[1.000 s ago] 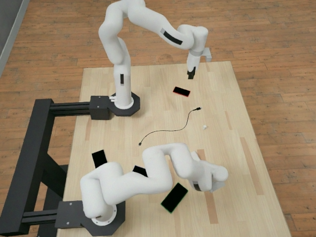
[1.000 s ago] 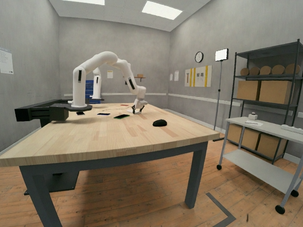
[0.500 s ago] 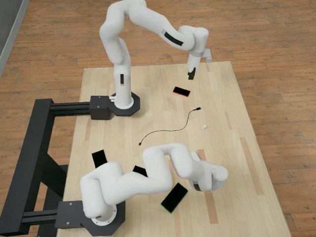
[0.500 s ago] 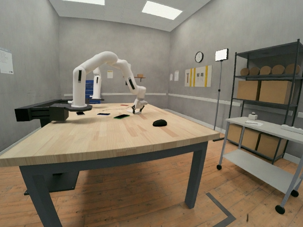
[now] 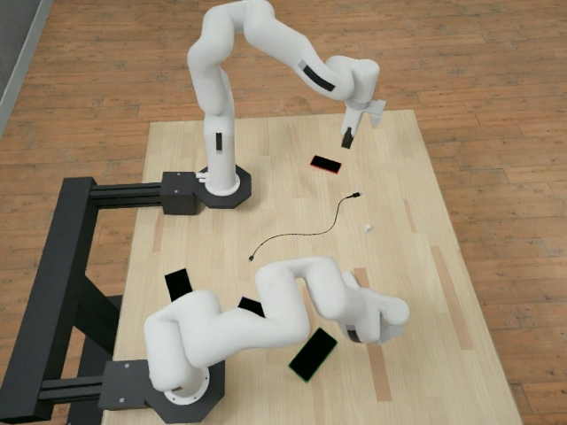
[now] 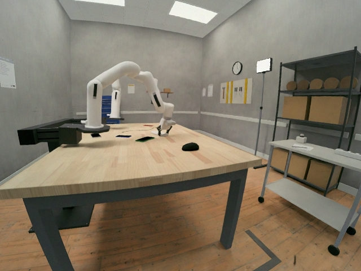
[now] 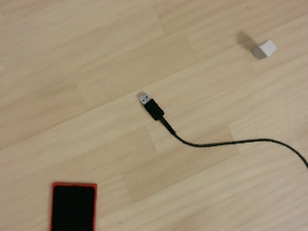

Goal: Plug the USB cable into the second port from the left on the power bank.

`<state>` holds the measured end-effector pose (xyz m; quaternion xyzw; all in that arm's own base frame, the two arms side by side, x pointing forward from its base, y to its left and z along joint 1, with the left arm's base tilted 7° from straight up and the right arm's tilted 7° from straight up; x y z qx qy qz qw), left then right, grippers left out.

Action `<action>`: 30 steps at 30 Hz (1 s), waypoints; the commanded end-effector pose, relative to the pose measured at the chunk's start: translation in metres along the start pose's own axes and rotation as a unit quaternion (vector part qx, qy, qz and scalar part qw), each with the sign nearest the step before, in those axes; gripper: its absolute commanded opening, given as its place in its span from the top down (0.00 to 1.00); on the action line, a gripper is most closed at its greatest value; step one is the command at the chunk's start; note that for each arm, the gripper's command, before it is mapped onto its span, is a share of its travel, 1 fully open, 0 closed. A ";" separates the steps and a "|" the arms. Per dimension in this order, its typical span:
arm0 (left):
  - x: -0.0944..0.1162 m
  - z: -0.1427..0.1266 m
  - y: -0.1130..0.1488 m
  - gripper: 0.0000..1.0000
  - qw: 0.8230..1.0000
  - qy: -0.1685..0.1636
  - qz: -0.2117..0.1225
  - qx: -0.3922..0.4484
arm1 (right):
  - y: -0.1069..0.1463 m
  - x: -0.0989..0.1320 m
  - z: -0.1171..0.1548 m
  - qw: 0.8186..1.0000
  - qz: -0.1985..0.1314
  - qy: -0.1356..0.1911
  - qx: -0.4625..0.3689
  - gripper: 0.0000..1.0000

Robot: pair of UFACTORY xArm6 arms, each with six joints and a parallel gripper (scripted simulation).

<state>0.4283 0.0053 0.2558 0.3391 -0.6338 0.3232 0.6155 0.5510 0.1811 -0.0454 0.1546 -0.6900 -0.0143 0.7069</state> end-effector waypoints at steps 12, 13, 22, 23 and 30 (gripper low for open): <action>-0.033 -0.016 -0.019 0.65 0.980 -0.011 0.001 -0.198 | 0.001 0.002 -0.002 1.000 0.000 -0.002 0.001 1.00; -0.035 -0.017 -0.020 0.65 0.978 -0.012 0.001 -0.208 | 0.001 0.002 -0.002 1.000 0.000 -0.002 0.001 1.00; -0.053 -0.023 -0.027 0.65 0.951 -0.017 -0.002 -0.307 | 0.001 0.002 -0.002 1.000 0.000 -0.002 0.001 1.00; -0.056 -0.024 -0.028 0.65 0.946 -0.018 -0.003 -0.323 | 0.001 0.002 -0.002 1.000 0.000 -0.002 0.001 1.00; -0.072 -0.028 -0.035 0.65 0.917 -0.022 -0.006 -0.399 | 0.001 0.002 -0.002 1.000 0.000 -0.002 0.001 1.00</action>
Point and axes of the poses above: on each arm, the point where the finger pads meet when closed, its own x axis back along the fingers, its own z axis across the jaws, y = z × x, the point moved 4 cm from there along x, back along the fingers, and after that the axes turned 11 degrees about -x, right-handed, at the moved point
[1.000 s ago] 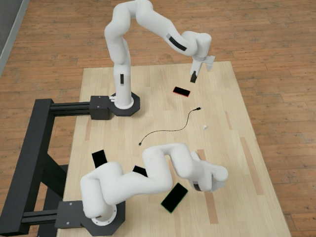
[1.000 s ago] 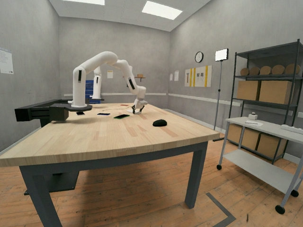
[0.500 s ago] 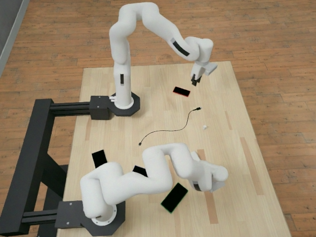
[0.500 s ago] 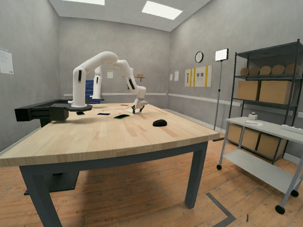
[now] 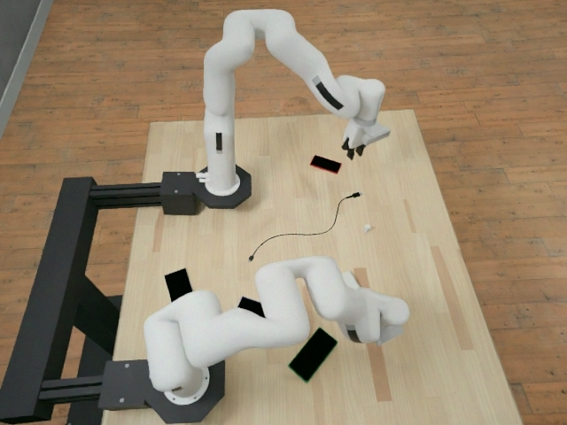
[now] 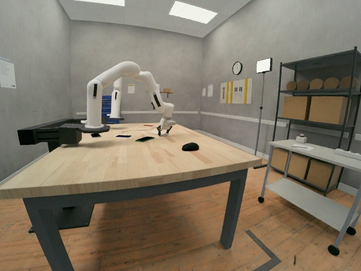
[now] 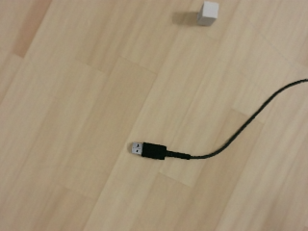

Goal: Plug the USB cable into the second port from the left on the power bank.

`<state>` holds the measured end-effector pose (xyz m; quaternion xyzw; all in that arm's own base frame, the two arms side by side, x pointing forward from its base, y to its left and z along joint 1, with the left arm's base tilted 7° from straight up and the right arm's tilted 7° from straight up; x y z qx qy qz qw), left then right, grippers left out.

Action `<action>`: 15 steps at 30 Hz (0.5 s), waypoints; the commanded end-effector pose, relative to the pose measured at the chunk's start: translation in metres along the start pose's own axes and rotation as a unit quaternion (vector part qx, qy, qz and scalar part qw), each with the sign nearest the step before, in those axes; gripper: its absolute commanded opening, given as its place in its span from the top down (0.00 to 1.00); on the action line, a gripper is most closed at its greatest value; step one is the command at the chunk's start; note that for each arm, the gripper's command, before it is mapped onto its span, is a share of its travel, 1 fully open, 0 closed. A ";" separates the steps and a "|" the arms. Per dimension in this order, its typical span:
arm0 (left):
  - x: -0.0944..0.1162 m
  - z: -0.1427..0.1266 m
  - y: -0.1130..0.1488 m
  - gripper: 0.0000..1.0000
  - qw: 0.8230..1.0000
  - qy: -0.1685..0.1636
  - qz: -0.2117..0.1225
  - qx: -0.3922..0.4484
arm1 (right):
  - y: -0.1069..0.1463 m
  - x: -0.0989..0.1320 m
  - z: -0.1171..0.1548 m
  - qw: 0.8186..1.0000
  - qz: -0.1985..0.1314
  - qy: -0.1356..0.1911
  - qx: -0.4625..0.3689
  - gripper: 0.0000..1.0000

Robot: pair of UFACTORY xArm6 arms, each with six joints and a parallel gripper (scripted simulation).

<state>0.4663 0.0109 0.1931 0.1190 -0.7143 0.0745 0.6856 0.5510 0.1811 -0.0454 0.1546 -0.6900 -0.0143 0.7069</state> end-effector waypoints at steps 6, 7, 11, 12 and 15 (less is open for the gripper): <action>-0.019 -0.011 -0.003 0.65 0.994 -0.007 0.001 -0.112 | 0.001 0.002 -0.002 1.000 0.000 -0.002 0.001 1.00; -0.022 -0.012 -0.003 0.65 0.992 -0.007 0.000 -0.125 | 0.001 0.002 -0.002 1.000 0.000 -0.002 0.001 1.00; -0.032 -0.016 -0.005 0.65 0.983 -0.010 -0.002 -0.185 | 0.001 0.002 -0.002 1.000 0.000 -0.002 0.001 1.00; -0.035 -0.016 -0.005 0.65 0.981 -0.009 -0.002 -0.194 | 0.001 0.002 -0.002 1.000 0.000 -0.002 0.001 1.00; -0.043 -0.019 -0.006 0.65 0.972 -0.011 -0.004 -0.236 | 0.001 0.002 -0.002 1.000 0.000 -0.002 0.001 1.00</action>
Point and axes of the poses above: on each arm, the point where the finger pads meet when closed, its own x axis back along the fingers, its own z axis across the jaws, y = z × x, the point moved 4 cm from there along x, back along the fingers, and after that the axes turned 11 degrees about -x, right-handed, at the moved point
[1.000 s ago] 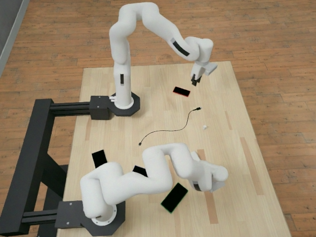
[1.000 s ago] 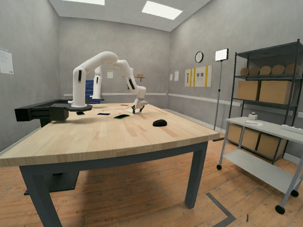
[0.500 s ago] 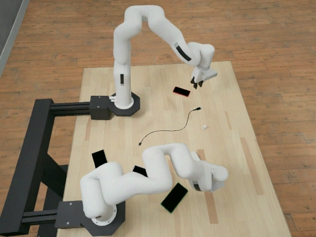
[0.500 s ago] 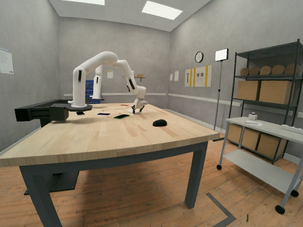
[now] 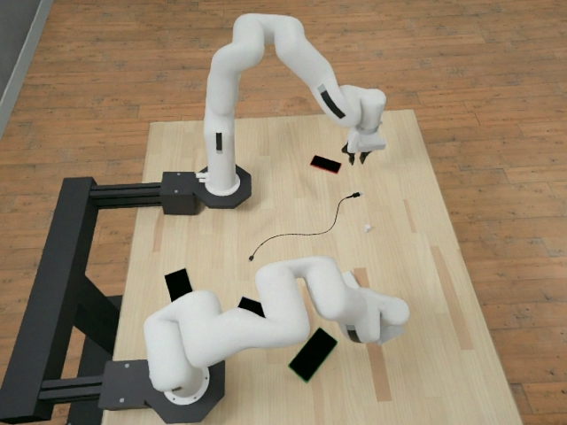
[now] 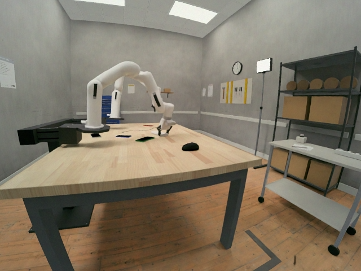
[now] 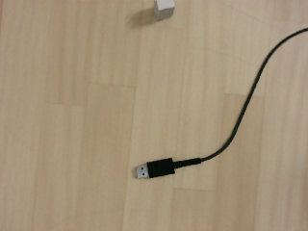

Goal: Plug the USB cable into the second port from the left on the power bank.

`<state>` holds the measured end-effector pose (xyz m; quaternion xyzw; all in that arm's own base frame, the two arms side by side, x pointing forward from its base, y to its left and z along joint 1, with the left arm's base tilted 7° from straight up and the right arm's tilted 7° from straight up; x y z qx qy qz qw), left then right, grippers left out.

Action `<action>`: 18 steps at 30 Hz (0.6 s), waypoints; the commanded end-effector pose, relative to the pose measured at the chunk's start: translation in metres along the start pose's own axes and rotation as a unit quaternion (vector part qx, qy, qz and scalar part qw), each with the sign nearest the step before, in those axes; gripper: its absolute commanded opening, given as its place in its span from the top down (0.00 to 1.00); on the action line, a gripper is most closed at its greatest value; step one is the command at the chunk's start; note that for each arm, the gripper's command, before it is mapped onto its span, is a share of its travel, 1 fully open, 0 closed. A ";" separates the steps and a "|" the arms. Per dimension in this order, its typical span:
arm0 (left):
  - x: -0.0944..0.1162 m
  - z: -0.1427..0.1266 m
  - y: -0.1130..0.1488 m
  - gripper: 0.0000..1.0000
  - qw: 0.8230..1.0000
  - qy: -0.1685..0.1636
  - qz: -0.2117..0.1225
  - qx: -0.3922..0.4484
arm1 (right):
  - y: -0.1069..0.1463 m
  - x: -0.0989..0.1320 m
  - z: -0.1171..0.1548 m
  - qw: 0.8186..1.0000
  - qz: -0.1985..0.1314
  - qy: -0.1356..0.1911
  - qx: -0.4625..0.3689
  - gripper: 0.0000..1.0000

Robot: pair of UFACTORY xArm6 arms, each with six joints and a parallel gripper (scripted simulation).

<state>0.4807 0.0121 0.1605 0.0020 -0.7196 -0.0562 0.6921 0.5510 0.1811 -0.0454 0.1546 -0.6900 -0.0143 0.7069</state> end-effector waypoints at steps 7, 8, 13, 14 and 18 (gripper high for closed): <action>-0.022 -0.010 0.000 0.65 0.992 -0.007 0.000 -0.123 | 0.001 0.002 -0.002 1.000 0.000 -0.002 0.001 1.00; -0.024 -0.010 0.000 0.65 0.991 -0.008 -0.001 -0.135 | 0.001 0.002 -0.002 1.000 0.000 -0.002 0.001 1.00; -0.037 -0.014 -0.001 0.65 0.978 -0.010 -0.004 -0.208 | 0.001 0.002 -0.002 1.000 0.000 -0.002 0.001 1.00; -0.040 -0.014 -0.002 0.65 0.976 -0.009 -0.004 -0.216 | 0.001 0.002 -0.002 1.000 0.000 -0.002 0.001 1.00; -0.051 -0.017 -0.003 0.65 0.962 -0.010 -0.006 -0.272 | 0.001 0.002 -0.002 1.000 0.000 -0.002 0.001 1.00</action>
Point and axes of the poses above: on each arm, the point where the finger pads meet when closed, its own x axis back along the fingers, its own z axis across the jaws, y = z × x, the point moved 4 cm from there along x, back along the fingers, and after that the axes turned 11 degrees about -x, right-handed, at the moved point
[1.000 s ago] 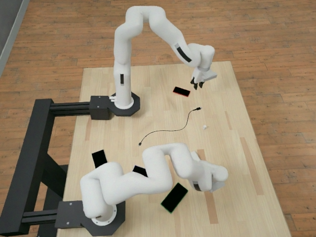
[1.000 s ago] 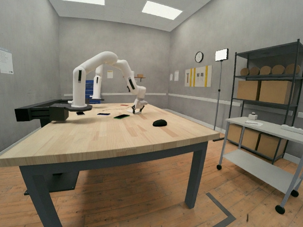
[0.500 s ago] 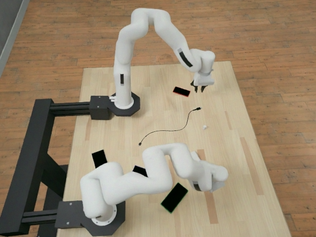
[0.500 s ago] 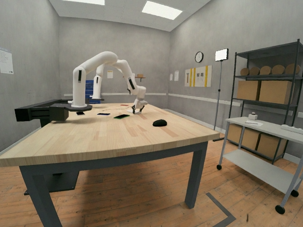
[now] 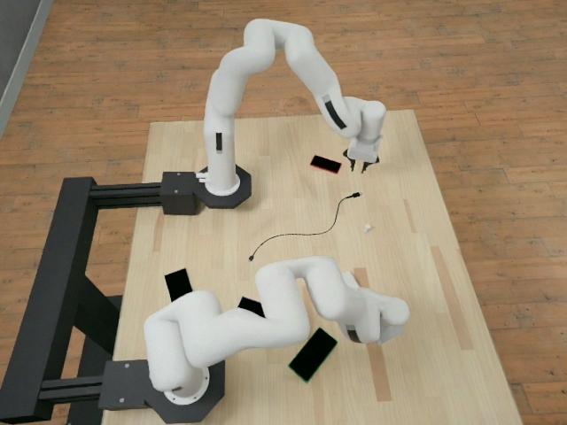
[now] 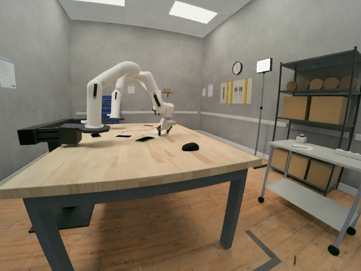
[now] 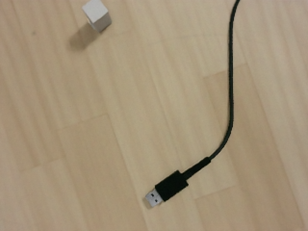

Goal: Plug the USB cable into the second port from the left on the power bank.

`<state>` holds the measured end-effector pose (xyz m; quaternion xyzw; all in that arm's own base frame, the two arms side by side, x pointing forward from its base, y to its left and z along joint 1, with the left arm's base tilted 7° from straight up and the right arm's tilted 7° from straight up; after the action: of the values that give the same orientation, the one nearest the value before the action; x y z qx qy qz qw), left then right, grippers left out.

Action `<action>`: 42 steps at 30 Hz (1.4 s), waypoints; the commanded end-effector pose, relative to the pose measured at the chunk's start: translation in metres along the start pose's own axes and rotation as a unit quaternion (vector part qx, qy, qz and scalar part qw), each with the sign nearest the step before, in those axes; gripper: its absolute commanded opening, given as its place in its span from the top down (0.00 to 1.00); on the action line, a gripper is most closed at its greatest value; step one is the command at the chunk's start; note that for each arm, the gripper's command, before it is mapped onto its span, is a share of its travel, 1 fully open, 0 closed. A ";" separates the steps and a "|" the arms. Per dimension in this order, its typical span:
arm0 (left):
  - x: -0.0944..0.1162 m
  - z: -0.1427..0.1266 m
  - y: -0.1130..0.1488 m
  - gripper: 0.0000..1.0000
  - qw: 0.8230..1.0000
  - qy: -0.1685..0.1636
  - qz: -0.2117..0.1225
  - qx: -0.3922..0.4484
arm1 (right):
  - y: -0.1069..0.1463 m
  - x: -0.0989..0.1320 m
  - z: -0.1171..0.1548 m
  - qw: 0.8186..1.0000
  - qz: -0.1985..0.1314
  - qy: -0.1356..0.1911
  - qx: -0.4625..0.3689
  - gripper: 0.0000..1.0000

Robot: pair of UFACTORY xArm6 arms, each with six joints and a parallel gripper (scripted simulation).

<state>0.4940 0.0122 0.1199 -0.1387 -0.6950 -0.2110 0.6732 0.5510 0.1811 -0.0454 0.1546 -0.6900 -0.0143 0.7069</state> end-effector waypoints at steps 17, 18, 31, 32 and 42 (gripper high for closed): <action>-0.049 -0.011 -0.001 0.65 0.967 -0.010 -0.005 -0.255 | 0.001 0.002 -0.002 1.000 0.000 -0.002 0.001 1.00; -0.050 -0.012 -0.001 0.65 0.965 -0.010 -0.006 -0.263 | 0.001 0.002 -0.002 1.000 0.000 -0.002 0.001 1.00; -0.078 -0.015 -0.005 0.65 0.919 -0.012 -0.009 -0.395 | 0.001 0.002 -0.002 1.000 0.000 -0.002 0.001 1.00; -0.081 -0.015 -0.005 0.65 0.913 -0.013 -0.009 -0.408 | 0.001 0.002 -0.002 1.000 0.000 -0.002 0.001 1.00; -0.098 -0.017 -0.008 0.65 0.874 -0.016 -0.012 -0.485 | 0.001 0.002 -0.002 1.000 0.000 -0.002 0.001 1.00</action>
<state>0.5071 0.0065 0.0251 -0.4247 -0.5292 -0.5114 0.5273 0.5510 0.1811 -0.0454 0.1546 -0.6900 -0.0143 0.7069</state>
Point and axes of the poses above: on each arm, the point where the finger pads meet when closed, its own x axis back along the fingers, its own z axis across the jaws, y = z × x, the point moved 4 cm from there along x, back along the fingers, and after that the axes turned 11 degrees about -x, right-handed, at the moved point
